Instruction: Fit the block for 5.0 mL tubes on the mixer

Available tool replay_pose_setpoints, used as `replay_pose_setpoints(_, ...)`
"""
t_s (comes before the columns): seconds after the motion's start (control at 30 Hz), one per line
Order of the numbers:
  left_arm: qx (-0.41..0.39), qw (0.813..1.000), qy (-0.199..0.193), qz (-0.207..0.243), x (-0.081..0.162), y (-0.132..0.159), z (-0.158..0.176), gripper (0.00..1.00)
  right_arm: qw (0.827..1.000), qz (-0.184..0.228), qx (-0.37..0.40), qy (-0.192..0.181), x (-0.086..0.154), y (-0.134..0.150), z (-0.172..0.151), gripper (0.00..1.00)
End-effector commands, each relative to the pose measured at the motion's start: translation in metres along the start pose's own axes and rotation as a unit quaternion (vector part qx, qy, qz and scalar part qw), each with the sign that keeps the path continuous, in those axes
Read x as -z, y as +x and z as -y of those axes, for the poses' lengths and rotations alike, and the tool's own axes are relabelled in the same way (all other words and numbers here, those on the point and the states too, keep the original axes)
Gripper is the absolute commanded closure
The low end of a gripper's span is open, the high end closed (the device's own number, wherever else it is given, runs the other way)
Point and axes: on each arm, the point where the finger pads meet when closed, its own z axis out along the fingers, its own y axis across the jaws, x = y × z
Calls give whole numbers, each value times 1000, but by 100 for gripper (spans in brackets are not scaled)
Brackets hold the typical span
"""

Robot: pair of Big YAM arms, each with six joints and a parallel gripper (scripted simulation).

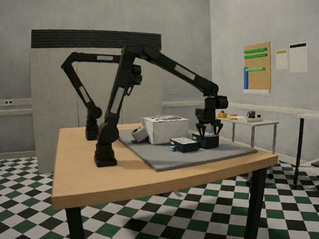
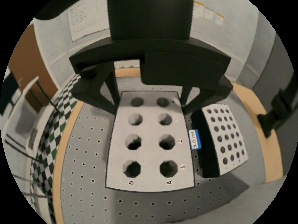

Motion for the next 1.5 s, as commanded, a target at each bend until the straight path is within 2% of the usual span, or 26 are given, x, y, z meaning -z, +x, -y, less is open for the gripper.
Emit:
replay_pose_setpoints(0.0,-2,1000,-3,23,23,-12,2,0,997,1,-1,75,69,0,45,100)
replay_pose_setpoints(0.77,-1,999,-5,34,30,-16,0,0,996,0,-2,86,83,1,45,100)
replay_pose_setpoints(1.2,-1,1000,-2,13,13,-7,2,0,996,-1,-2,90,87,1,44,100)
replay_pose_setpoints(1.47,-1,1000,0,1,3,-1,3,0,997,0,-2,77,73,1,45,100)
